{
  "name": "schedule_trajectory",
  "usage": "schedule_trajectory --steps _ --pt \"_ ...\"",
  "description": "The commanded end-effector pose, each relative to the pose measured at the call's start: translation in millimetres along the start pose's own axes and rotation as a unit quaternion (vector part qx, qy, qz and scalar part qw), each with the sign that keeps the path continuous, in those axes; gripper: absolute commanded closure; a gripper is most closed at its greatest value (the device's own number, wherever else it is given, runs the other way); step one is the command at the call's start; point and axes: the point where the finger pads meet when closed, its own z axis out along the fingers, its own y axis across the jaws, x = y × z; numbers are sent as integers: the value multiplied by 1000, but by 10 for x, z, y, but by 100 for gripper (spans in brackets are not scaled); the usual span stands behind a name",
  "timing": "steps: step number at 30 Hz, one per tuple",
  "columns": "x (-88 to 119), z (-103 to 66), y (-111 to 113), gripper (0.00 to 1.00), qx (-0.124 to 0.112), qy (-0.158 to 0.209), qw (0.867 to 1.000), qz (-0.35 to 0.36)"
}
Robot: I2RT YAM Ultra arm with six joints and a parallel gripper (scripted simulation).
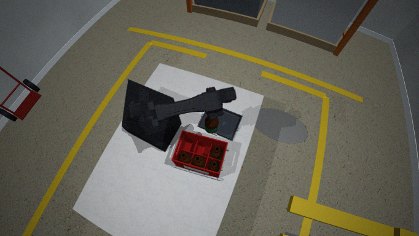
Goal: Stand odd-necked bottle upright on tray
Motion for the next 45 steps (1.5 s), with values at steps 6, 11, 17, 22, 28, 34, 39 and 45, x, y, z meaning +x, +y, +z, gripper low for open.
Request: schedule_trajectory --steps 6,11,17,22,28,34,39,45 --pt "-98 -200 30 100 12 -24 1000 0" --pt "-135 -176 38 100 13 -27 1000 2" --pt "-165 -131 62 100 12 -25 1000 0" --pt "-120 -193 26 100 14 -32 999 6" --pt "-165 -63 107 100 11 -20 1000 -4" --pt "-196 48 178 100 8 -12 1000 -11" --pt "-186 -31 116 100 13 -25 1000 -2" --pt "-285 162 231 100 8 -13 1000 -12"
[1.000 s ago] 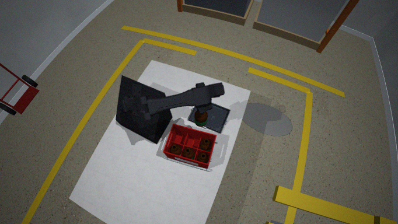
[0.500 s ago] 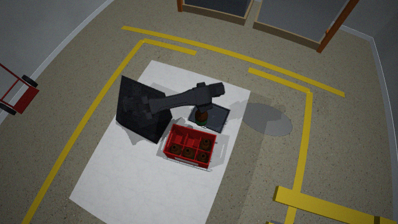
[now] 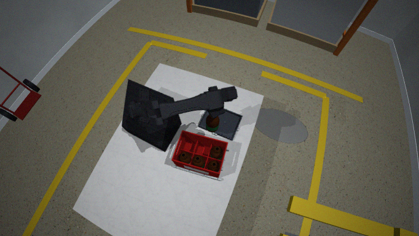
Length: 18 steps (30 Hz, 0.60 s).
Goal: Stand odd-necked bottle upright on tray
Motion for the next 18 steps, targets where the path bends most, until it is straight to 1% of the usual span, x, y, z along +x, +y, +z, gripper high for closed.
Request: schedule_trajectory --steps 1,2,3,4,5,7,9,10,11,18 --pt "-144 1 150 100 7 -11 1000 -13" --pt "-164 3 147 100 7 -14 1000 -12" --pt "-210 -33 107 100 10 -24 1000 -4" --pt "-203 -32 103 100 12 -24 1000 -3" --pt "-178 -25 111 100 12 -22 1000 -4" --pt "-256 32 129 100 13 -24 1000 -4" --pt "-256 32 129 100 13 -24 1000 -4" --pt "-237 -7 103 100 14 -29 999 1" --pt "-245 120 194 100 10 -14 1000 -10" --pt "-362 255 255 100 10 -18 1000 -8"
